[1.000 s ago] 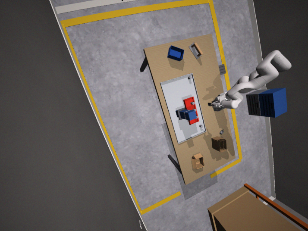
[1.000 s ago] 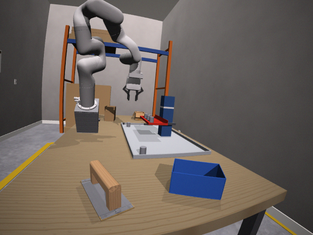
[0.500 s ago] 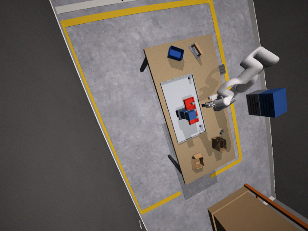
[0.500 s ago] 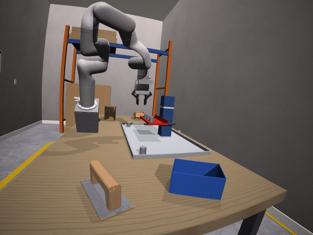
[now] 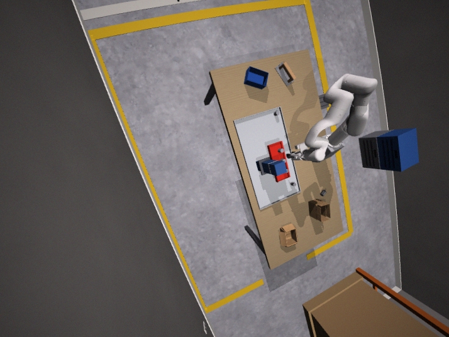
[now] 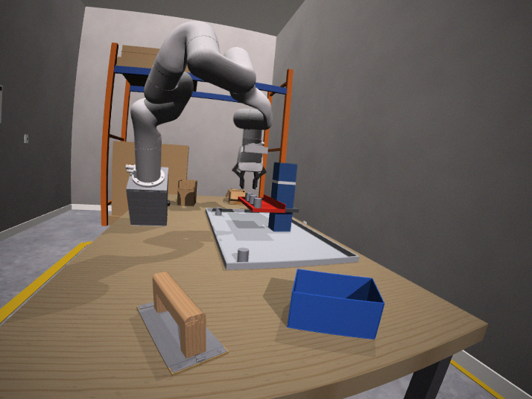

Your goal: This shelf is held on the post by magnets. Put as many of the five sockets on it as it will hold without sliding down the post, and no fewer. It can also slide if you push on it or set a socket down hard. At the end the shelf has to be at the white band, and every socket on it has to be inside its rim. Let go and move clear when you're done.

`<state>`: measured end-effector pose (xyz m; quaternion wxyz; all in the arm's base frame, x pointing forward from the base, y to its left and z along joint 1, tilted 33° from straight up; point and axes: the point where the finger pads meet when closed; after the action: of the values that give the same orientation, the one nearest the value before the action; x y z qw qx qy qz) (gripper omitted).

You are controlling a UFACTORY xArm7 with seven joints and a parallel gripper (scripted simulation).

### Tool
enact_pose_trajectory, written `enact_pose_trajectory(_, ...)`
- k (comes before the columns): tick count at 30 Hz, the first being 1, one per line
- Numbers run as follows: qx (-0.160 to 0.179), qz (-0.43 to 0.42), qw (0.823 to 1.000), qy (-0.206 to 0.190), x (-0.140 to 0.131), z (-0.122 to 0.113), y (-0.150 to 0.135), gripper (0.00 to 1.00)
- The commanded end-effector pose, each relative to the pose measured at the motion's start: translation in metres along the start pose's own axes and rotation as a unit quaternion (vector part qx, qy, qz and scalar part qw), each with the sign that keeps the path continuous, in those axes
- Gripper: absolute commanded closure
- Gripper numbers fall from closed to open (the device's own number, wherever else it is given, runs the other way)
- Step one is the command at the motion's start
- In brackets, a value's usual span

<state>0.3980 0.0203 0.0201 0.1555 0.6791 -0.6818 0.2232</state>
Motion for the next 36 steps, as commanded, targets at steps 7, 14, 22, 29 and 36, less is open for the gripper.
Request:
enact_pose_trajectory(7, -0.006, 0.003, 1.000, 0.013, 0.001, 0.000, -0.003, 0.53)
enact_pose_trajectory(14, -0.006, 0.003, 1.000, 0.012, 0.001, 0.009, -0.003, 0.53)
enact_pose_trajectory(22, -0.006, 0.003, 1.000, 0.012, 0.001, 0.028, -0.003, 0.53)
enact_pose_trajectory(29, -0.006, 0.003, 1.000, 0.012, 0.000, 0.030, -0.003, 0.53)
enact_pose_trajectory(36, -0.006, 0.003, 1.000, 0.012, 0.001, 0.036, -0.003, 0.53)
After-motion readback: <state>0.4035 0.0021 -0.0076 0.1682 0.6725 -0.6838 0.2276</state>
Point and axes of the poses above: the point where the finger pads meet when closed, its own z axis out along the fingers, its own y axis across the jaws, x = y × z, and after that the axes turned 5 degrees about z, right-handed
